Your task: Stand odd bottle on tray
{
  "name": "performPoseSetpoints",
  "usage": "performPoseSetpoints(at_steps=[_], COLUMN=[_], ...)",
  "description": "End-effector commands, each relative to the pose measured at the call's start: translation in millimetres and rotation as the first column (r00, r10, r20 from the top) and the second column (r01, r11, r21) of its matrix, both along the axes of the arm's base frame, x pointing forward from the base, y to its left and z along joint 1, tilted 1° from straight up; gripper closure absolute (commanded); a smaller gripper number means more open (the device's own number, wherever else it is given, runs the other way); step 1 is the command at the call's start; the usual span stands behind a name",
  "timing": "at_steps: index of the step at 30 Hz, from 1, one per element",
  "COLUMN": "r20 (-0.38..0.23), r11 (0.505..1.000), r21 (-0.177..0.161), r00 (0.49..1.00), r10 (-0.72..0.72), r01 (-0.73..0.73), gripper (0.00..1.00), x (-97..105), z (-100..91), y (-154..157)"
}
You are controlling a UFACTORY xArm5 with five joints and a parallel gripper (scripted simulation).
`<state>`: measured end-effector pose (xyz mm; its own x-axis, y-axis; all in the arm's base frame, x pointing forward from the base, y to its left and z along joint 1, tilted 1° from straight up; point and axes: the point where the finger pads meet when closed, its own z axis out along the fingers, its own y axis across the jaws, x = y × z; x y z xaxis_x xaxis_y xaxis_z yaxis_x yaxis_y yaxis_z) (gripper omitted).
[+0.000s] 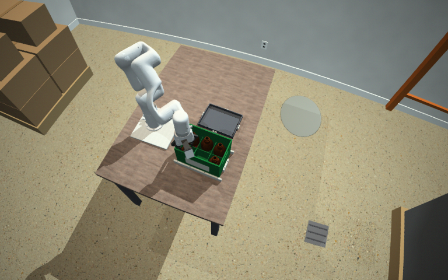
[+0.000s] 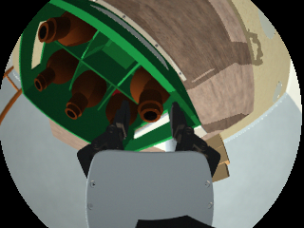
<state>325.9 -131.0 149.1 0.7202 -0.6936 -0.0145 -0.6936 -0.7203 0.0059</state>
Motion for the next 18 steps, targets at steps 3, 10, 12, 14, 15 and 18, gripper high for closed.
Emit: performPoseSetpoints(at_steps=[3, 10, 12, 14, 15, 18], r20=[0.004, 0.004, 0.004, 0.004, 0.004, 0.004], r11=[1.000, 1.000, 1.000, 1.000, 1.000, 1.000], r21=[-0.002, -0.002, -0.002, -0.002, -0.002, -0.002], r00=[1.000, 1.000, 1.000, 1.000, 1.000, 1.000], r10=[0.000, 0.000, 0.000, 0.000, 0.000, 0.000], r01=[0.000, 0.000, 0.000, 0.000, 0.000, 0.000], gripper=[0.35, 0.35, 0.35, 0.35, 0.35, 0.35], x=[1.2, 1.2, 1.2, 1.1, 1.1, 1.1], z=[-2.0, -4.5, -4.7, -4.8, -4.8, -4.8], y=[-0.5, -0.5, -0.5, -0.5, -0.5, -0.5])
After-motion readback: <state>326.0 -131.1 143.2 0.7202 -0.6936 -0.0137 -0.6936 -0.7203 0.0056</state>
